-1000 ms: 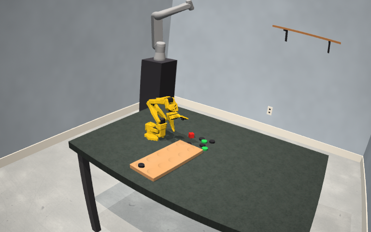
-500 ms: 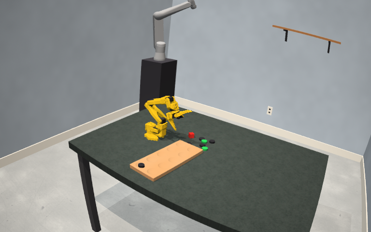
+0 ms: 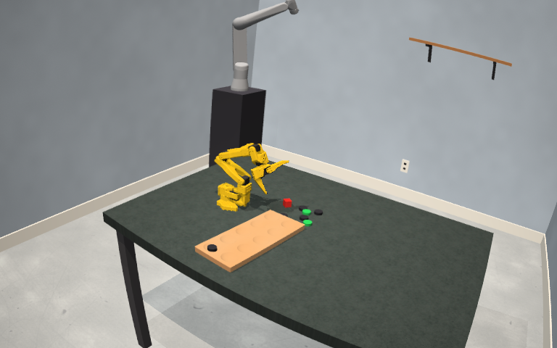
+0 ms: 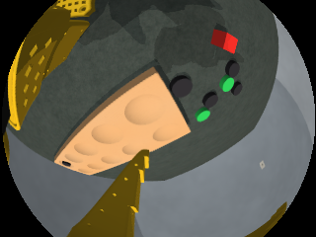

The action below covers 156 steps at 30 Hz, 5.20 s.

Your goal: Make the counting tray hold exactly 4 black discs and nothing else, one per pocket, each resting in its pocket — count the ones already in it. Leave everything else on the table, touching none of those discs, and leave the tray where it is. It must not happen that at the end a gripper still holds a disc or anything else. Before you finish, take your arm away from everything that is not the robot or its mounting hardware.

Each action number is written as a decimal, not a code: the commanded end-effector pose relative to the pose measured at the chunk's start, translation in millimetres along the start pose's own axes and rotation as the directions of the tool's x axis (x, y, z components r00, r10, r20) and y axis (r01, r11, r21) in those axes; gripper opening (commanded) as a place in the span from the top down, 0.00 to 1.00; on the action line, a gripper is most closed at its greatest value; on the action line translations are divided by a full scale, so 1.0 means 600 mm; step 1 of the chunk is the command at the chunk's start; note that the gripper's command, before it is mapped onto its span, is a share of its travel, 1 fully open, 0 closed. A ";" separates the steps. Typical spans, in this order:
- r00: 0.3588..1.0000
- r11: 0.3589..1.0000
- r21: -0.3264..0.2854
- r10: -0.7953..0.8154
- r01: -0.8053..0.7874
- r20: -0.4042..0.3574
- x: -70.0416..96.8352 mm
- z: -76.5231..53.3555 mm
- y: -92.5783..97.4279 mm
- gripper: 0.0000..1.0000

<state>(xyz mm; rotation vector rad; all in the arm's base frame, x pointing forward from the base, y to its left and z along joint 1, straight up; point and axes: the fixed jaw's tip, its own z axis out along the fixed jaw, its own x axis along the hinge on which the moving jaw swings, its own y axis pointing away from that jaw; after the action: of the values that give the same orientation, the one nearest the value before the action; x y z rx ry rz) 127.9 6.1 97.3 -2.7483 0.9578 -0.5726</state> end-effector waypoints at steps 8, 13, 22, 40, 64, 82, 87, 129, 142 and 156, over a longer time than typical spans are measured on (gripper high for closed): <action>0.963 0.963 0.037 -0.268 0.269 -0.012 -0.008 -0.008 -0.022 0.00; 0.963 0.963 0.034 -0.269 0.269 -0.009 -0.011 -0.008 -0.026 0.00; 0.963 0.963 0.030 -0.269 0.269 -0.006 -0.017 -0.010 -0.033 0.00; 0.963 0.963 0.029 -0.269 0.270 -0.006 -0.022 -0.010 -0.038 0.00; 0.963 0.963 0.029 -0.269 0.270 -0.006 -0.022 -0.010 -0.038 0.00; 0.963 0.963 0.029 -0.269 0.270 -0.006 -0.022 -0.010 -0.038 0.00; 0.963 0.963 0.029 -0.270 0.270 -0.005 -0.021 -0.011 -0.039 0.00; 0.927 0.942 -0.028 -0.322 0.333 0.195 0.028 0.018 -0.128 0.41; 0.963 0.979 -0.132 -0.122 0.157 0.240 0.036 0.072 -0.158 0.57; 0.968 0.978 -0.194 -0.023 0.073 0.249 0.032 0.115 -0.165 0.69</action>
<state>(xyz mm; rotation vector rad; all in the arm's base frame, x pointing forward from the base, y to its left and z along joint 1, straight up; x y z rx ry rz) 181.1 47.6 106.3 -2.9808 0.5566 -0.2869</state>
